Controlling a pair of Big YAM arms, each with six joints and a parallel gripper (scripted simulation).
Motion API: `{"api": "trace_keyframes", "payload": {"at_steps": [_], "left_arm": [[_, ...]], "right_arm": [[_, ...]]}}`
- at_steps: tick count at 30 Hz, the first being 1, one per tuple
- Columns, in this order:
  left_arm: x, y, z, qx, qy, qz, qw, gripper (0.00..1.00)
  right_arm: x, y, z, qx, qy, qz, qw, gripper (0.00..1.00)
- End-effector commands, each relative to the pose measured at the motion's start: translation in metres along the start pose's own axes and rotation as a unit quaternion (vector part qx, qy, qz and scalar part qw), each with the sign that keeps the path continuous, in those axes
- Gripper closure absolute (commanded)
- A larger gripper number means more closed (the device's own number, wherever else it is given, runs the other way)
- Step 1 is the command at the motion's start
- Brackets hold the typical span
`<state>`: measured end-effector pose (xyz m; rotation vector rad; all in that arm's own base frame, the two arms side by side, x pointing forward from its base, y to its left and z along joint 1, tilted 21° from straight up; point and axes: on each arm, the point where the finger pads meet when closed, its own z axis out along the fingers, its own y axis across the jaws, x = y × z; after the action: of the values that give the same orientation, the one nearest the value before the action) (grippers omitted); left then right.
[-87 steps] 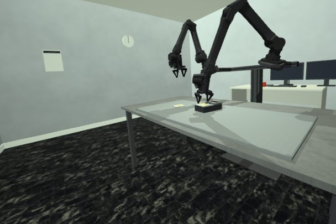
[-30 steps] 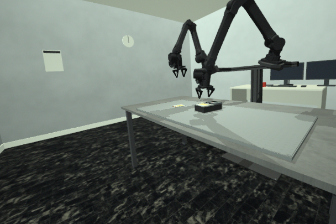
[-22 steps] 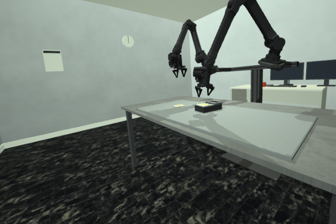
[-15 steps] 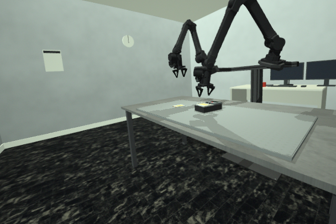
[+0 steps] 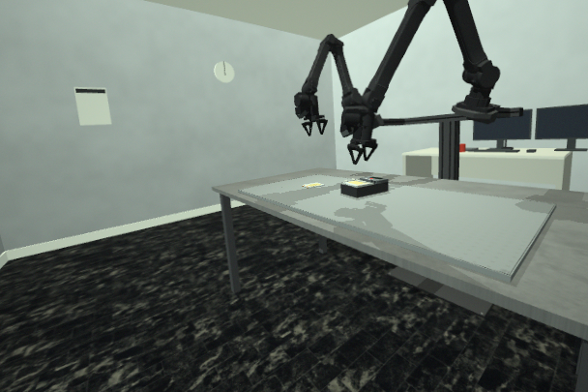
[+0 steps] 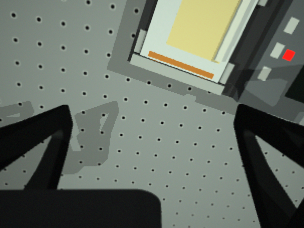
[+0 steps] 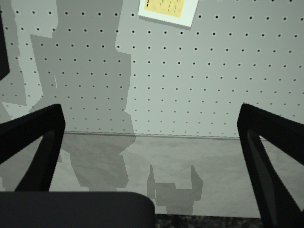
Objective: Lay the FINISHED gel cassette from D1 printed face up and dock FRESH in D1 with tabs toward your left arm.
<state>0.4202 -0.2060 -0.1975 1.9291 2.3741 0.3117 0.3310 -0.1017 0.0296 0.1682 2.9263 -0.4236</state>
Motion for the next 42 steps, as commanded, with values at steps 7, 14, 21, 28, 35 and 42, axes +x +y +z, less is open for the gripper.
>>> {"api": "trace_keyframes", "payload": {"at_steps": [7,14,21,28,35,42], "left_arm": [[0.036,0.019,-0.027,-0.002,0.014,-0.111,0.994,0.02],[0.054,0.029,-0.04,-0.004,0.017,-0.134,0.991,0.02],[0.082,0.041,-0.059,-0.009,0.023,-0.191,0.981,0.02],[0.11,0.049,-0.077,-0.017,0.03,-0.262,0.964,0.02],[0.131,0.053,-0.09,-0.025,0.038,-0.332,0.942,0.02],[0.161,0.057,-0.108,-0.03,0.043,-0.378,0.924,0.02]], "right_arm": [[-0.017,-0.009,-0.009,0.001,-0.014,0.006,1.0,0.0],[-0.017,-0.009,-0.009,0.001,-0.014,0.006,1.0,0.0],[-0.017,-0.009,-0.009,0.001,-0.014,0.006,1.0,0.0],[-0.017,-0.009,-0.009,0.001,-0.014,0.006,1.0,0.0],[-0.017,-0.009,-0.009,0.001,-0.014,0.006,1.0,0.0],[-0.017,-0.009,-0.009,0.001,-0.014,0.006,1.0,0.0]]}}
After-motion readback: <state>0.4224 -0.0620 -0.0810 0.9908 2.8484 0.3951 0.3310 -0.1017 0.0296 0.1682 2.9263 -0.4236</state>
